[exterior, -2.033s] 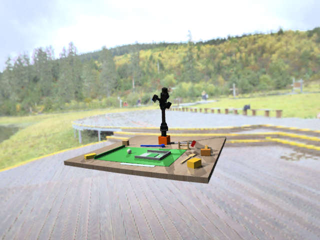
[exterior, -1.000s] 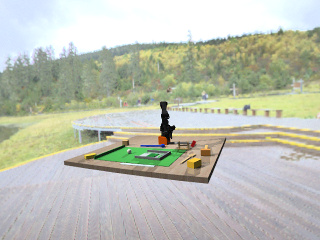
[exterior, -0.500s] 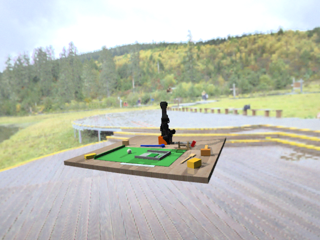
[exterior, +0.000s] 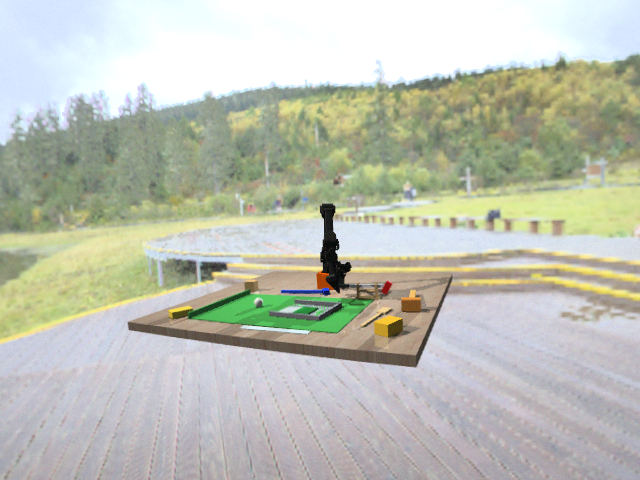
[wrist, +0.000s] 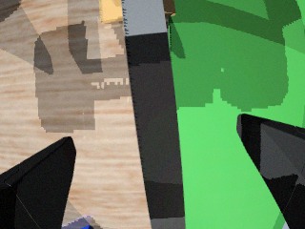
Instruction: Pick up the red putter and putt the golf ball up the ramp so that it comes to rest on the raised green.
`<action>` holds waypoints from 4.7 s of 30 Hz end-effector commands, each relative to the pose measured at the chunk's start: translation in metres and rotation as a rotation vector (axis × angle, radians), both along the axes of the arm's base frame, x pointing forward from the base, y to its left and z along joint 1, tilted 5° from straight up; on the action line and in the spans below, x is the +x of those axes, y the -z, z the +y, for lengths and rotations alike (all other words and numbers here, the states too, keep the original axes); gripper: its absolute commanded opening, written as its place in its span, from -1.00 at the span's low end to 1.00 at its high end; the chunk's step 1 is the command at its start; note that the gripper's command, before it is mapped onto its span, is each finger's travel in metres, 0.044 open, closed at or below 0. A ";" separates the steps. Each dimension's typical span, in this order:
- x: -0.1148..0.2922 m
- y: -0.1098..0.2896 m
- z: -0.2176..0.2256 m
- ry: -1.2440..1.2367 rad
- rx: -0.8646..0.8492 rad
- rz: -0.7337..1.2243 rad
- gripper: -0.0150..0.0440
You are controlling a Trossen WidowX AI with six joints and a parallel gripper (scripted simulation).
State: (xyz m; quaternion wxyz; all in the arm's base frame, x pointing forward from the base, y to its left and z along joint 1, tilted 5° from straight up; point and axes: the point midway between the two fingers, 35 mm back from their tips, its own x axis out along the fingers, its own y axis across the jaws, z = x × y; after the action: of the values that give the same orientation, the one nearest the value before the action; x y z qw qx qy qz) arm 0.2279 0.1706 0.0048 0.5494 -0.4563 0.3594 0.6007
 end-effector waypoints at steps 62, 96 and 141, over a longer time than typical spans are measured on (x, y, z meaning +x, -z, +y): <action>0.049 -0.089 -0.083 0.433 -0.064 0.054 -0.49; 0.068 -0.088 -0.276 1.292 -0.132 0.217 -0.49; 0.030 -0.033 -0.371 1.730 -0.146 0.319 -0.49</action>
State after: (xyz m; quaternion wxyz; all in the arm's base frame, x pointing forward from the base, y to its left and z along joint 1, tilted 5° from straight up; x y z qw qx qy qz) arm 0.2572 -0.1996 0.0432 0.7240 0.0303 0.6890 0.0091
